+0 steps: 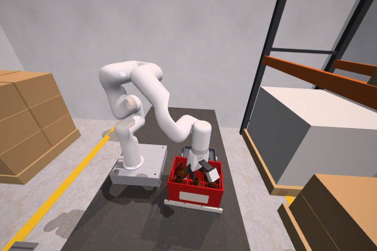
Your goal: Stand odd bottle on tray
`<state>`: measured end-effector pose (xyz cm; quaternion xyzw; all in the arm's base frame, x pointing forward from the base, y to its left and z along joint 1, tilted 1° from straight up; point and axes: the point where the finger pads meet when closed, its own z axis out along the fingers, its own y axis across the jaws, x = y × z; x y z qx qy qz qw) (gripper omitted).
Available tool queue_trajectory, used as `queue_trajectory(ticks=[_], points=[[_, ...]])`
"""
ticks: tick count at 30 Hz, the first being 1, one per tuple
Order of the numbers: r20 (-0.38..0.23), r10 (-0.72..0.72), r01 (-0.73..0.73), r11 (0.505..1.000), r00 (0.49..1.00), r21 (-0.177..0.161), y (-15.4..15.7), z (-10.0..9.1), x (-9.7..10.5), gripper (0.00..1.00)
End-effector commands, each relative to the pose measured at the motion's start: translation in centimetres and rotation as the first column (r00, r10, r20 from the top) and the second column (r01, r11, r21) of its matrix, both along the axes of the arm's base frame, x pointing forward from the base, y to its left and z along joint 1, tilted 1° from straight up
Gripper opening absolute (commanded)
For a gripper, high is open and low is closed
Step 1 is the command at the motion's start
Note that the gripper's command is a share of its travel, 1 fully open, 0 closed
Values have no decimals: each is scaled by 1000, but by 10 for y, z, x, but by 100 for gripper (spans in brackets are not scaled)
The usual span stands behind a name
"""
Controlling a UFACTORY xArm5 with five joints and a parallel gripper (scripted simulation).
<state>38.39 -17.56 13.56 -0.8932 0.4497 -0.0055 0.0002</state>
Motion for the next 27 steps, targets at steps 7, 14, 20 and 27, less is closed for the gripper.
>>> queue_trajectory(ticks=[7,14,20,27], points=[[4,0,0,1000,1000,-2,0,27,1,65],[4,0,0,1000,1000,-2,0,29,1,65],[4,0,0,1000,1000,-2,0,29,1,0],[4,0,0,1000,1000,-2,0,29,1,0]])
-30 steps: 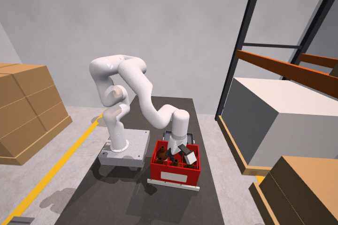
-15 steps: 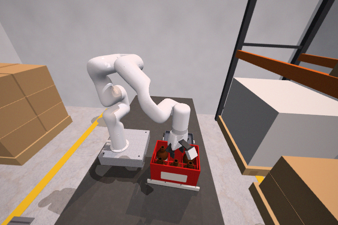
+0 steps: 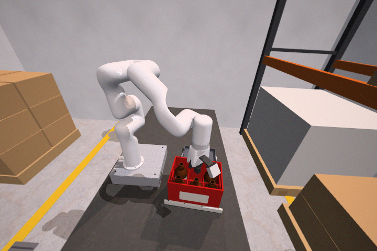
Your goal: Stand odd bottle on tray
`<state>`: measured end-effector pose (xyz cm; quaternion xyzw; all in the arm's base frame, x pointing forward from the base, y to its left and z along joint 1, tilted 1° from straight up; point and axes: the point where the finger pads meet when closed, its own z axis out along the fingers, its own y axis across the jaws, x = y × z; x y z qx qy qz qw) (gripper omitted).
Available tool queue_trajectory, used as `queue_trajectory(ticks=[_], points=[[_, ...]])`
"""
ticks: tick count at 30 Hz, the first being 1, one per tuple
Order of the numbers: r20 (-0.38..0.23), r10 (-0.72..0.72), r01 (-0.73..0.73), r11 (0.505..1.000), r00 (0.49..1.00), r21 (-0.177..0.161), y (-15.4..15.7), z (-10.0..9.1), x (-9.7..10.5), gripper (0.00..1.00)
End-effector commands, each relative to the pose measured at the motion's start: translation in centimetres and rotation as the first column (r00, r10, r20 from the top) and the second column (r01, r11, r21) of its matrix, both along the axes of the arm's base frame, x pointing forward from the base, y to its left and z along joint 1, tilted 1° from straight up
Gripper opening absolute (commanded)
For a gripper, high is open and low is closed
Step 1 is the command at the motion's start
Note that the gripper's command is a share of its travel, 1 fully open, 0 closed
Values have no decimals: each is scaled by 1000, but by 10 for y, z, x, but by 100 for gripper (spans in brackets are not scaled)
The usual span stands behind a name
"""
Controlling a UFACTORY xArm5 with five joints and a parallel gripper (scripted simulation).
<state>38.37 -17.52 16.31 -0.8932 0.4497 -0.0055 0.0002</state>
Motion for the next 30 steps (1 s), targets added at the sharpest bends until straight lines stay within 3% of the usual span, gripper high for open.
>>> queue_trajectory(ticks=[1,24,30], points=[[4,0,0,1000,1000,-2,0,2,1,0],[4,0,0,1000,1000,-2,1,2,1,0],[3,0,0,1000,1000,1,55,1,9,0]])
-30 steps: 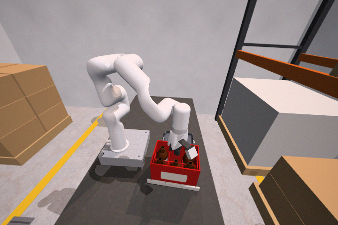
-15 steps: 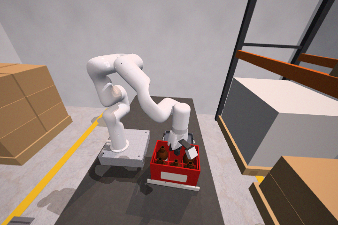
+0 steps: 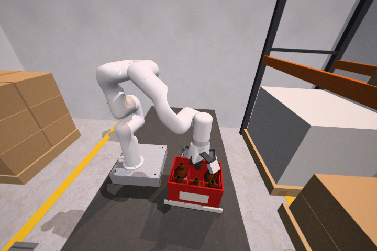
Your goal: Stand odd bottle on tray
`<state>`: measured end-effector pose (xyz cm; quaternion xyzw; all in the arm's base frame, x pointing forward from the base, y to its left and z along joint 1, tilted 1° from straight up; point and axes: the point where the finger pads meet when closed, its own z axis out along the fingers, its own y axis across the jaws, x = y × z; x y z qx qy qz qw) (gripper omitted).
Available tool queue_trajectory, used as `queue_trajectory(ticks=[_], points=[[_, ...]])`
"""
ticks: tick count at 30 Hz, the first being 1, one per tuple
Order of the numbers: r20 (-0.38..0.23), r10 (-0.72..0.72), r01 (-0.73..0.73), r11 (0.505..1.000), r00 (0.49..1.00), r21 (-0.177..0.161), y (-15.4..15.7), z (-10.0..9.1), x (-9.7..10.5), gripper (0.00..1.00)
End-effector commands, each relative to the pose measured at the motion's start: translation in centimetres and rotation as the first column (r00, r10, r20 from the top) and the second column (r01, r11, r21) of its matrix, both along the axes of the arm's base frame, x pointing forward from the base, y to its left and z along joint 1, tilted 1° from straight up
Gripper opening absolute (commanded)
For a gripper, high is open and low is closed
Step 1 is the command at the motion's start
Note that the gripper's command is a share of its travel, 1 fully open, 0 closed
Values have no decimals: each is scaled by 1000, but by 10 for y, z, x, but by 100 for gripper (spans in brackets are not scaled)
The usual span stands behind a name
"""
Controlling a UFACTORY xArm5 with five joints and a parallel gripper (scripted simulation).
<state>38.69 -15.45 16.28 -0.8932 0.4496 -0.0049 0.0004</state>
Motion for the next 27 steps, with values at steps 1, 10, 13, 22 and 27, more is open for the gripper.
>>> queue_trajectory(ticks=[1,10,13,22,27], points=[[4,0,0,1000,1000,0,41,1,6,0],[4,0,0,1000,1000,1,63,1,7,0],[4,0,0,1000,1000,1,63,1,7,65],[4,0,0,1000,1000,1,63,1,7,65],[4,0,0,1000,1000,1,63,1,7,65]])
